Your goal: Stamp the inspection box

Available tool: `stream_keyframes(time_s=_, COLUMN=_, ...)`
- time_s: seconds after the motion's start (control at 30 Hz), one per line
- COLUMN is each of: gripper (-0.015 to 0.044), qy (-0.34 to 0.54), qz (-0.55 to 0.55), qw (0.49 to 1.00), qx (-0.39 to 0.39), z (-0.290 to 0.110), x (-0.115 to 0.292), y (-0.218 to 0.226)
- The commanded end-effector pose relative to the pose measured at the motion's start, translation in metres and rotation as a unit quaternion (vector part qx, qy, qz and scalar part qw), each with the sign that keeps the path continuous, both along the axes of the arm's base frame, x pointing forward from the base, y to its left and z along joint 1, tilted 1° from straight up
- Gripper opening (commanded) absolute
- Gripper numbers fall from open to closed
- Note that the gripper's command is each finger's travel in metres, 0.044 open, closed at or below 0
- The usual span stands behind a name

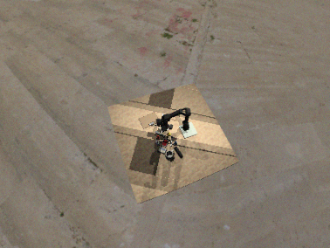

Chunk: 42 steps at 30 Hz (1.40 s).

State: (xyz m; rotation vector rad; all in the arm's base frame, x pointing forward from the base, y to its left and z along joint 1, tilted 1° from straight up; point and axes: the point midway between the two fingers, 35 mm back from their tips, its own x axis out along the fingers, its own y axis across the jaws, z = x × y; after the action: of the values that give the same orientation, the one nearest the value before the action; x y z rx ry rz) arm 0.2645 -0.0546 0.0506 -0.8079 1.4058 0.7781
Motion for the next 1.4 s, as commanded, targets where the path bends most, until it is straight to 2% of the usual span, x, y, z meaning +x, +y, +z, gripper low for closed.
stream_keyframes(time_s=0.0, gripper=0.0, qy=-0.001, qz=0.002, qw=1.0, qx=0.0, z=-0.002, x=0.001, y=0.0)
stream_keyframes(time_s=1.37, gripper=0.0, qy=-0.001, qz=0.002, qw=1.0, qx=0.0, z=0.009, x=0.0, y=0.0)
